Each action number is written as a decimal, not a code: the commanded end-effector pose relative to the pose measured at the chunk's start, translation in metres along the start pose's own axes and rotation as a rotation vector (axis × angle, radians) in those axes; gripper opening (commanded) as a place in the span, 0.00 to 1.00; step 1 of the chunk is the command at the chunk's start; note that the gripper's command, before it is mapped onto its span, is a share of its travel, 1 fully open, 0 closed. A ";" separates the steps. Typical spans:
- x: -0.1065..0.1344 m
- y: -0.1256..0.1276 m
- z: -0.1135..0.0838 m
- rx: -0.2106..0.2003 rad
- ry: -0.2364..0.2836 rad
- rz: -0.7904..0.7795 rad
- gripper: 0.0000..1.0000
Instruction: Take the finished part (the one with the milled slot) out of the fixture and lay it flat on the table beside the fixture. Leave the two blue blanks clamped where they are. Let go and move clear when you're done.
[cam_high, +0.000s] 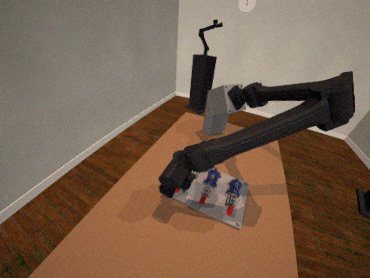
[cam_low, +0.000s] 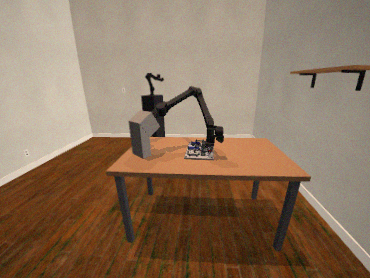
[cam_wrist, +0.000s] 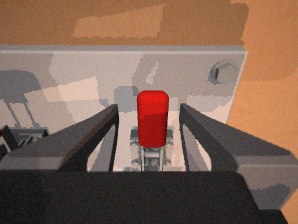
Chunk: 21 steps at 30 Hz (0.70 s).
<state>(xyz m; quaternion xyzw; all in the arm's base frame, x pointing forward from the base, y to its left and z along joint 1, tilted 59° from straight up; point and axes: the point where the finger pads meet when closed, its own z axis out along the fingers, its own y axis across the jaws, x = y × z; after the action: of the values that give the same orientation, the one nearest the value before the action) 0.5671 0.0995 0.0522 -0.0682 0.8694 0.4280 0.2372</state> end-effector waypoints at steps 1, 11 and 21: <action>-0.017 -0.004 -0.008 0.011 -0.038 -0.002 0.45; -0.012 -0.011 -0.010 0.014 -0.031 0.016 0.45; -0.014 -0.013 -0.013 0.016 -0.034 0.020 0.45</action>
<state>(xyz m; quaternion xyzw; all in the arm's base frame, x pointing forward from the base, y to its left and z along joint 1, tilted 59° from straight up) 0.5706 0.0991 0.0534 -0.0652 0.8688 0.4278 0.2405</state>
